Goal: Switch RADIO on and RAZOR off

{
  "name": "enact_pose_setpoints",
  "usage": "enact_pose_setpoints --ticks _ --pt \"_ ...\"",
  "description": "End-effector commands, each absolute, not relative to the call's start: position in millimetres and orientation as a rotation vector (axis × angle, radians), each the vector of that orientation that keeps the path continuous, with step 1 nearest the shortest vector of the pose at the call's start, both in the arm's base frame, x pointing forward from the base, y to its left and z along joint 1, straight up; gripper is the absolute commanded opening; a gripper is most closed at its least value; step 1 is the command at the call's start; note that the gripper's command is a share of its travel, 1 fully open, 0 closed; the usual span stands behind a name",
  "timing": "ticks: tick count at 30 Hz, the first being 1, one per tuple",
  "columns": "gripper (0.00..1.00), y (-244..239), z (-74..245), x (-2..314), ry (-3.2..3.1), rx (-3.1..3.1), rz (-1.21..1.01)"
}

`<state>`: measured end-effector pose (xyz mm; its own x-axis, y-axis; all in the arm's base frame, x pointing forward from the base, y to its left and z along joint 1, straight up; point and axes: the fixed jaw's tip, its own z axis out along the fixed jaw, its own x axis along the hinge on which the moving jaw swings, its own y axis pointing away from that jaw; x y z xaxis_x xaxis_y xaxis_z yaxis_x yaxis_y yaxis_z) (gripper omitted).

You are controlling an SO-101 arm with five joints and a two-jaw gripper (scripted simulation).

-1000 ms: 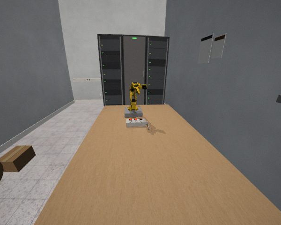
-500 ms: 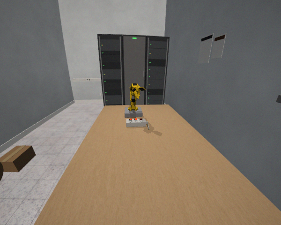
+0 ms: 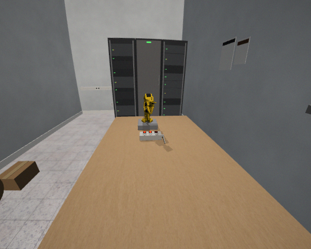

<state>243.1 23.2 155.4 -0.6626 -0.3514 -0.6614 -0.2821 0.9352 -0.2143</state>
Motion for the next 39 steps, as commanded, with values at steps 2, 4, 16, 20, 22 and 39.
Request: enact_pose_setpoints --ticks 2,4,16,20,22,39 --pt "0.00 18 138 238 2.466 -0.269 -0.054" --pt "0.00 17 135 237 2.494 -0.210 -0.037" --pt "0.00 14 127 233 2.569 -0.034 0.009" --pt "0.00 13 126 233 2.576 -0.015 0.013" --pt "0.00 13 126 233 2.577 -0.012 0.014" --pt "0.00 14 103 236 2.578 -0.014 0.016"
